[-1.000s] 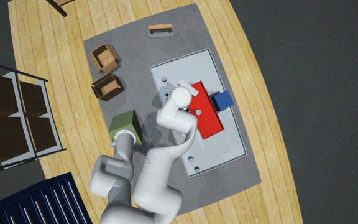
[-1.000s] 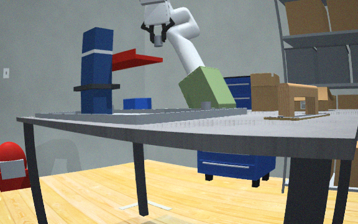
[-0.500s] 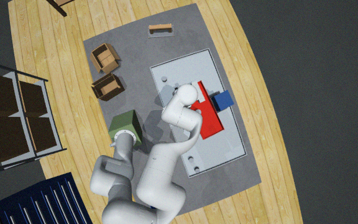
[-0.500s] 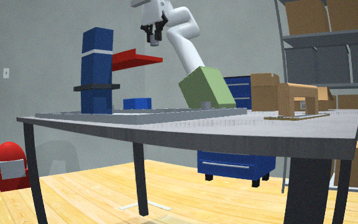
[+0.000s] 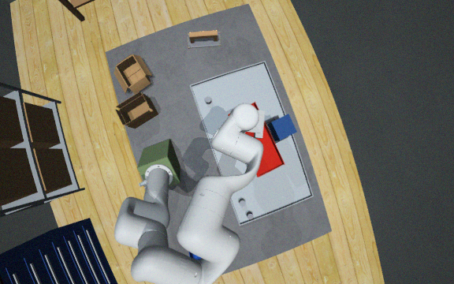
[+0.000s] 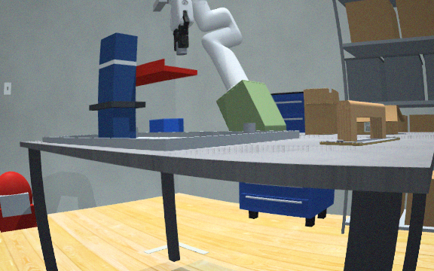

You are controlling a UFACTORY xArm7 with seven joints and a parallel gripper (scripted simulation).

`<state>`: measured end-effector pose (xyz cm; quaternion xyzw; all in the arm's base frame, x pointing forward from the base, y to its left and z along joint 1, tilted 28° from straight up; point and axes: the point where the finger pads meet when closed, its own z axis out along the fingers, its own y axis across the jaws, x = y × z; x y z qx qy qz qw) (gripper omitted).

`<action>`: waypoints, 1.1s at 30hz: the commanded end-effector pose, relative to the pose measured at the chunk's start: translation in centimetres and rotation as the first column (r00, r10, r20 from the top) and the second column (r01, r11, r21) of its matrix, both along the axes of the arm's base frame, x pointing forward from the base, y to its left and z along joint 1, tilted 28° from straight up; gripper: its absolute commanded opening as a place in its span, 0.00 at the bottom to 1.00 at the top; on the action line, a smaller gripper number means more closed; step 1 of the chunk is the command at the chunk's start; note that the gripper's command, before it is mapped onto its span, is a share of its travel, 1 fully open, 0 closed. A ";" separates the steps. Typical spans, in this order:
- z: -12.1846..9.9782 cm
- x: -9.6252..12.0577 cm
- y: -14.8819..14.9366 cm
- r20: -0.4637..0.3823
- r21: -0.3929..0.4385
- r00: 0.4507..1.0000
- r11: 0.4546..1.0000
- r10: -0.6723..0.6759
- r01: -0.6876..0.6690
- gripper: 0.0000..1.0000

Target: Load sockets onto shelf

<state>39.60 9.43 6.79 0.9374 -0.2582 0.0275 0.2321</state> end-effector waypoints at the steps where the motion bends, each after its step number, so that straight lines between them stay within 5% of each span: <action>1: 0.1 1.0 0.1 0.103 -0.016 0.980 0.985 -0.168 0.171 0.00; 11: 0.0 2.6 -0.1 0.260 0.013 0.859 0.891 -0.441 0.454 0.00; 14: 0.0 2.6 -0.1 0.260 0.013 0.859 0.891 -0.441 0.454 0.00; 25: 0.0 4.3 -0.3 0.405 0.096 0.624 0.710 -0.668 0.698 0.00; 33: 0.0 4.5 -0.4 0.417 0.107 0.595 0.688 -0.687 0.718 0.00</action>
